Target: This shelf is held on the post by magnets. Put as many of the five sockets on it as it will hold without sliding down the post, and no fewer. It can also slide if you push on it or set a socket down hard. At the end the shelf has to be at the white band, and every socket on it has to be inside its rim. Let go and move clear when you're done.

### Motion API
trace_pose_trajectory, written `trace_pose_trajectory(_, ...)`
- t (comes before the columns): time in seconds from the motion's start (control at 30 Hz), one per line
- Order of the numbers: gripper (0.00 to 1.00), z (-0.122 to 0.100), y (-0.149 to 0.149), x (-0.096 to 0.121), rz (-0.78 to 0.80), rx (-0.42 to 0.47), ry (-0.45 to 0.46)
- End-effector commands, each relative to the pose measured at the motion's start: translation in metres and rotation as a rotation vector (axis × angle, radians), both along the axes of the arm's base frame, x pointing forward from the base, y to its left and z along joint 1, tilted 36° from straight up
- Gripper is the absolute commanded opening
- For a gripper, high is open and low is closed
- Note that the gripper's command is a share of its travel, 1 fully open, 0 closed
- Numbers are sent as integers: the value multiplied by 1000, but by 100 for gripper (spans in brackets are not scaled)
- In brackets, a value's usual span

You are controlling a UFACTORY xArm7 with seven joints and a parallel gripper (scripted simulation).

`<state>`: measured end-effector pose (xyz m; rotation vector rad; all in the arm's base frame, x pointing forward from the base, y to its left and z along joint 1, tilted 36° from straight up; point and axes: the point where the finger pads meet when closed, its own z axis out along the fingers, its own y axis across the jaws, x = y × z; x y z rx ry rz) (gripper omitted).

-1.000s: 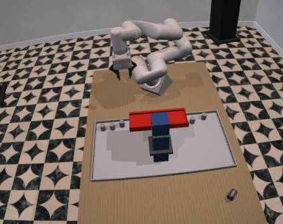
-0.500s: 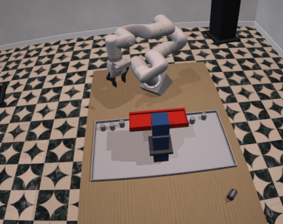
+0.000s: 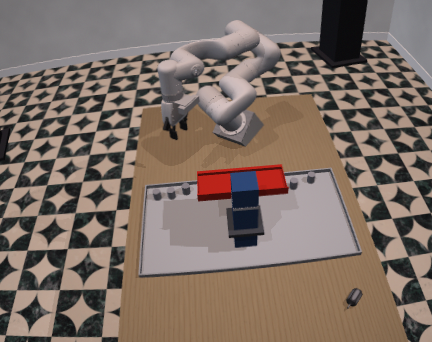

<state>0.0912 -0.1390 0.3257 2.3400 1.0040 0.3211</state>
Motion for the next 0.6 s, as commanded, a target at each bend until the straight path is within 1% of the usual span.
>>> trace_pose_trajectory(0.0, 61, 1, 0, 0, 2, -4, 0)
trace_pose_trajectory(0.33, 61, -1, -2, 3, 2, -4, 0)
trace_pose_trajectory(0.43, 61, -7, -7, 12, 2, -4, 0)
trace_pose_trajectory(0.57, 61, -24, -18, 36, 2, -4, 0)
